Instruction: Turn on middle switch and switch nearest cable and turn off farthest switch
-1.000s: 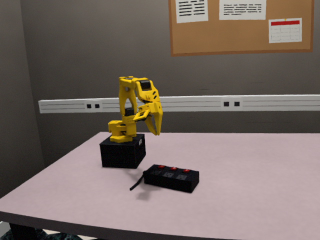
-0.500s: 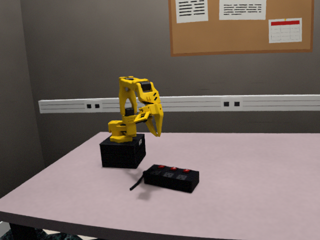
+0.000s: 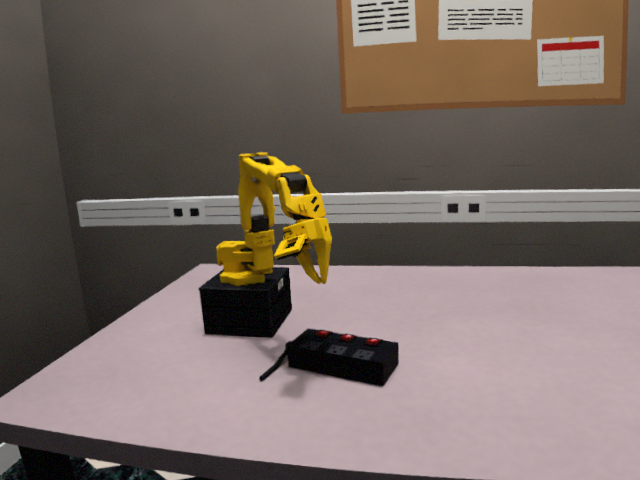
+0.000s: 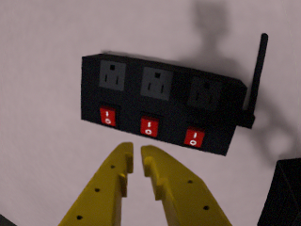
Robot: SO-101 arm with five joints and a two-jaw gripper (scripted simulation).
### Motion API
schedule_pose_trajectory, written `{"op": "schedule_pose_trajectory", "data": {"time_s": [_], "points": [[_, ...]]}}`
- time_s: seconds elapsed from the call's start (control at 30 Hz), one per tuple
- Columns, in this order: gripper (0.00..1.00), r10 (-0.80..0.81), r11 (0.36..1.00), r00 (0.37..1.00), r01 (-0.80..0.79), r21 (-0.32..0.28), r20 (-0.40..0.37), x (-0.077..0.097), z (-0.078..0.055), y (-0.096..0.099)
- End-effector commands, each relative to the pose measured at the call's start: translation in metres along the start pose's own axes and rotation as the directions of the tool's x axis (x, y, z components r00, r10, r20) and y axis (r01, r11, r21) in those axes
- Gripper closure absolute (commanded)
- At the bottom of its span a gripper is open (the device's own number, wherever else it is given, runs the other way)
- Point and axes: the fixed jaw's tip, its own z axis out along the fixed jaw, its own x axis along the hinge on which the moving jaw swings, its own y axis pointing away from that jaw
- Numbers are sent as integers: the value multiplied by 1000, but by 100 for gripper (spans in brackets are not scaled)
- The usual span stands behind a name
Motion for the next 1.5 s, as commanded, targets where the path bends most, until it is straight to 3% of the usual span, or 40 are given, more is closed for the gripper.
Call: {"op": "schedule_pose_trajectory", "data": {"time_s": [0.0, 1.47], "points": [[100, 0, 1000, 1000, 0, 19, -21, 6, 9, -3], [100, -2, 1000, 1000, 3, 18, -19, 10, 12, -9]]}}
